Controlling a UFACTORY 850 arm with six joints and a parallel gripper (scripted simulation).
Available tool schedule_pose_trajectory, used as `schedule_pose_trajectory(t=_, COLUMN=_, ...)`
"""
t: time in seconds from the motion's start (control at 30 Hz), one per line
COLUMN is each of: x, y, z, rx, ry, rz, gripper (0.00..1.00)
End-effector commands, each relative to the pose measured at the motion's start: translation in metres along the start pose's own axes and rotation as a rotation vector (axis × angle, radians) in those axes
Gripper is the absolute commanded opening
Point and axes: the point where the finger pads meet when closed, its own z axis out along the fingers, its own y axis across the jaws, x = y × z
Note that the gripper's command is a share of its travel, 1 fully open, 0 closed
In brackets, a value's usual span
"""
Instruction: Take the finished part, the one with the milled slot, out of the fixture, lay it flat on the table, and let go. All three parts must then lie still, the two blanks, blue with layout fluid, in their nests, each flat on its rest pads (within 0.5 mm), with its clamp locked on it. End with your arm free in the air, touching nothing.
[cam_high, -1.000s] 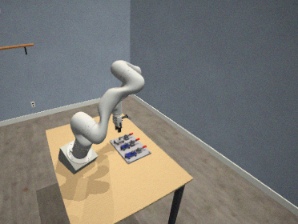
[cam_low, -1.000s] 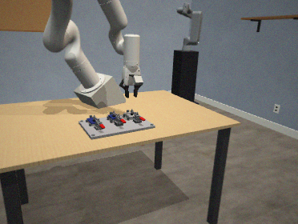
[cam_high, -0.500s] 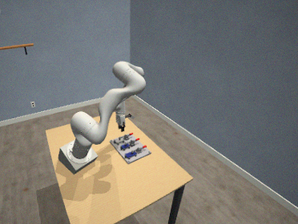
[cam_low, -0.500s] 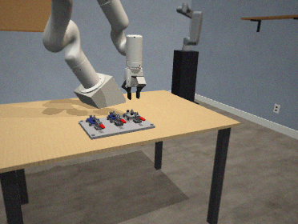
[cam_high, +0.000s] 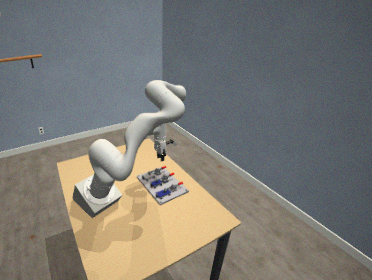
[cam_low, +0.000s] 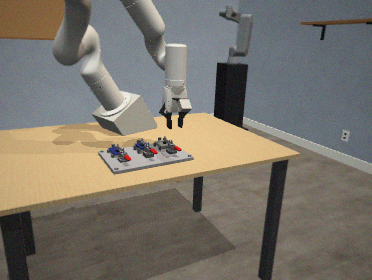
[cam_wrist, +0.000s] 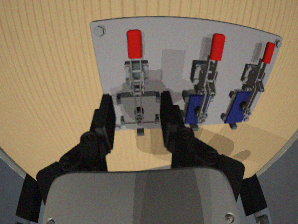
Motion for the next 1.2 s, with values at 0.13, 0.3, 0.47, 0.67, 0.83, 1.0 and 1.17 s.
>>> schedule_pose_trajectory(t=0.13, x=0.026, y=-0.002, z=0.001, rx=-0.002, ry=-0.006, rz=-0.002, gripper=0.47)
schedule_pose_trajectory(t=0.3, x=0.026, y=-0.002, z=0.001, rx=-0.002, ry=-0.006, rz=-0.002, gripper=0.47)
schedule_pose_trajectory(t=0.47, x=0.026, y=-0.002, z=0.005, rx=-0.002, ry=-0.006, rz=-0.002, gripper=0.47)
schedule_pose_trajectory(t=0.67, x=0.026, y=-0.002, z=0.020, rx=-0.002, ry=-0.006, rz=-0.002, gripper=0.47)
schedule_pose_trajectory(t=0.83, x=0.026, y=-0.002, z=0.030, rx=-0.002, ry=-0.006, rz=-0.002, gripper=0.47)
schedule_pose_trajectory(t=1.0, x=0.026, y=-0.002, z=0.049, rx=-0.002, ry=-0.006, rz=-0.002, gripper=0.47)
schedule_pose_trajectory(t=1.17, x=0.025, y=-0.001, z=0.064, rx=-0.002, ry=-0.006, rz=-0.002, gripper=0.47)
